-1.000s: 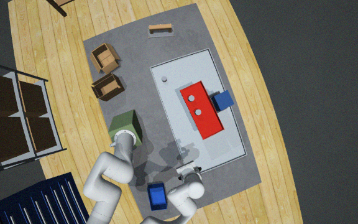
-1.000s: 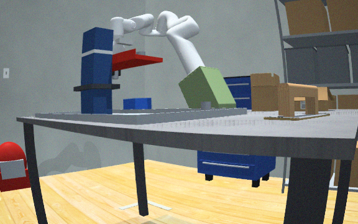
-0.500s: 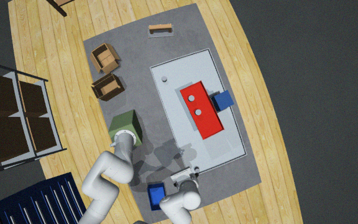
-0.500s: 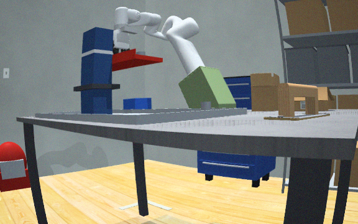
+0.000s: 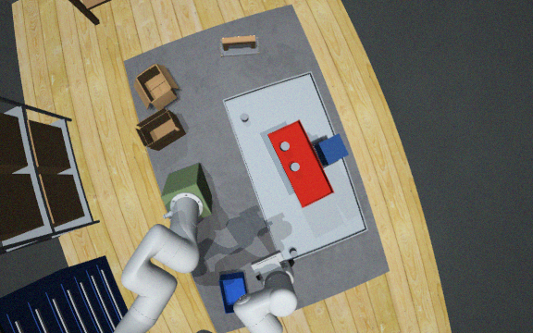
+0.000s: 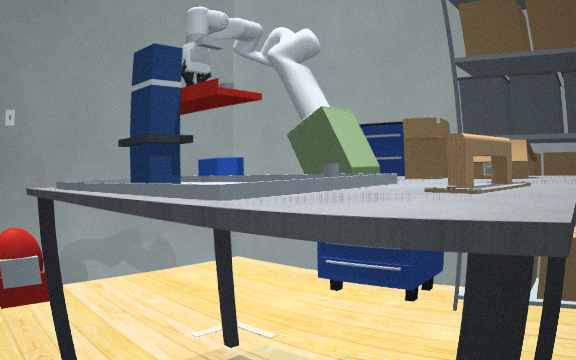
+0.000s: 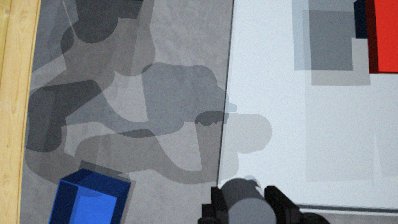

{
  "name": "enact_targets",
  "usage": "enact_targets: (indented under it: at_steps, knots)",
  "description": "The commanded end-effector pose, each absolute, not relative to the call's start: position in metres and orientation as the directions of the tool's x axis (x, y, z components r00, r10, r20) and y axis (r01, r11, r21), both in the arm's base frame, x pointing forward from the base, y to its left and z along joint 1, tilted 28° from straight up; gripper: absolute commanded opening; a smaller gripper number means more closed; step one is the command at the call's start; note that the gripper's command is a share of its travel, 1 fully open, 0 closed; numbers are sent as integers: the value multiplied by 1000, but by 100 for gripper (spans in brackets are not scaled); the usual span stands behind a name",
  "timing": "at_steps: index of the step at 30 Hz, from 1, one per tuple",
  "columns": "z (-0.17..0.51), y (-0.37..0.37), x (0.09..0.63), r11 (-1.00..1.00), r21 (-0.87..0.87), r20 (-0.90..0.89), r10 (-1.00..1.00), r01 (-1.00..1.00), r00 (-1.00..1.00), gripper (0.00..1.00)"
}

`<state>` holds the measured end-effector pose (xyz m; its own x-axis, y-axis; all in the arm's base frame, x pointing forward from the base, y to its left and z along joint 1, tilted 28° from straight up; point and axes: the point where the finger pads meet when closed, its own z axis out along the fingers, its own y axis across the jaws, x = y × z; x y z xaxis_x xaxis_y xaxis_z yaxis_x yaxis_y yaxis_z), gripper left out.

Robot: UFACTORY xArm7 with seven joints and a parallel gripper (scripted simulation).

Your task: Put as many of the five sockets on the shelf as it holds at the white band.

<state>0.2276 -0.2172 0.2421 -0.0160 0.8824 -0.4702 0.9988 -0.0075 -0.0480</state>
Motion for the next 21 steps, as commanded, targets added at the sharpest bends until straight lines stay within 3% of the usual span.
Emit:
enact_targets:
  at_steps: [1, 6, 13, 21]
  knots:
    - [244, -217, 228, -7, -45, -472, 882, 999, -16, 0]
    - [241, -212, 233, -5, -45, -471, 882, 999, -17, 0]
    - [205, -140, 281, 6, -43, -468, 883, 999, -25, 0]
    - [175, -90, 299, 2, -44, -469, 883, 999, -22, 0]
